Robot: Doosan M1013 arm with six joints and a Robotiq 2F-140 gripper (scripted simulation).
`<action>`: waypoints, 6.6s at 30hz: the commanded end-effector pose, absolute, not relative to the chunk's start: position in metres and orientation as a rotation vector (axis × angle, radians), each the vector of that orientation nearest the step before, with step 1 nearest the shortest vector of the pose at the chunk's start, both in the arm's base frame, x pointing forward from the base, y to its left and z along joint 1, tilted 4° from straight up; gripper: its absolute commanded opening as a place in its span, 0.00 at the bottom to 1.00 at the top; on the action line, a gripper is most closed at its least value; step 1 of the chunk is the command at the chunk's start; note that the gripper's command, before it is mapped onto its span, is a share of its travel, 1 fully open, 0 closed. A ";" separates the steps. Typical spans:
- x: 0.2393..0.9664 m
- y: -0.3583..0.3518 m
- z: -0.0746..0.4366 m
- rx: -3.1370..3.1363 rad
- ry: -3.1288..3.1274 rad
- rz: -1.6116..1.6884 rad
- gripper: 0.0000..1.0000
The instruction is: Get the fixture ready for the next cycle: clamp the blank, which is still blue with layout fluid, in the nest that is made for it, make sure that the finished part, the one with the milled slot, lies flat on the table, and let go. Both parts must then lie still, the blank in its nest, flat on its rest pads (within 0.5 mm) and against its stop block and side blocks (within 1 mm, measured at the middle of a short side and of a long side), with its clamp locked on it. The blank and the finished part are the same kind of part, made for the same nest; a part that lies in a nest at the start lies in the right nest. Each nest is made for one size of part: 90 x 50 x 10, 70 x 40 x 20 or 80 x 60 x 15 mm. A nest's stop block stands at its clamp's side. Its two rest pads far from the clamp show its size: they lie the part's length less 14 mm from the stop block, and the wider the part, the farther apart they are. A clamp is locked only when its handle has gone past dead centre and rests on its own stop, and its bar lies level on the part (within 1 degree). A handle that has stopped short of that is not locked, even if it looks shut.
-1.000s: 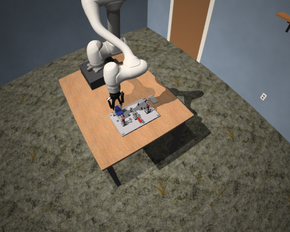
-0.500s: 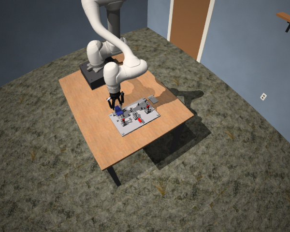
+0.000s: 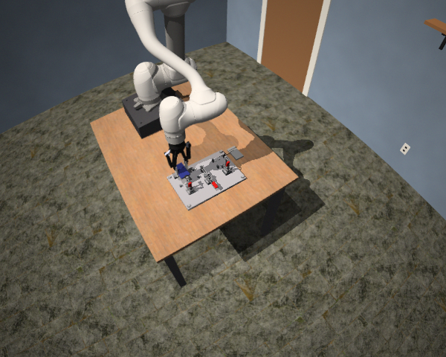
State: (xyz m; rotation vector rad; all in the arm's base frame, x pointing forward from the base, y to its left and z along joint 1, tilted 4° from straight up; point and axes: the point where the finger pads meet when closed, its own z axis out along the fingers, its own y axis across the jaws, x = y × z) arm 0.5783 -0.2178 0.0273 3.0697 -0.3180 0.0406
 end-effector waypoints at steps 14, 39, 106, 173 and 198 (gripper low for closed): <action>0.580 -0.219 0.004 3.070 -0.318 0.041 0.00; 0.581 -0.220 0.001 3.070 -0.318 0.041 0.00; 0.582 -0.223 -0.027 3.070 -0.318 0.041 0.00; 0.582 -0.223 -0.021 3.070 -0.318 0.041 0.58; 0.581 -0.220 0.033 3.070 -0.318 0.041 0.58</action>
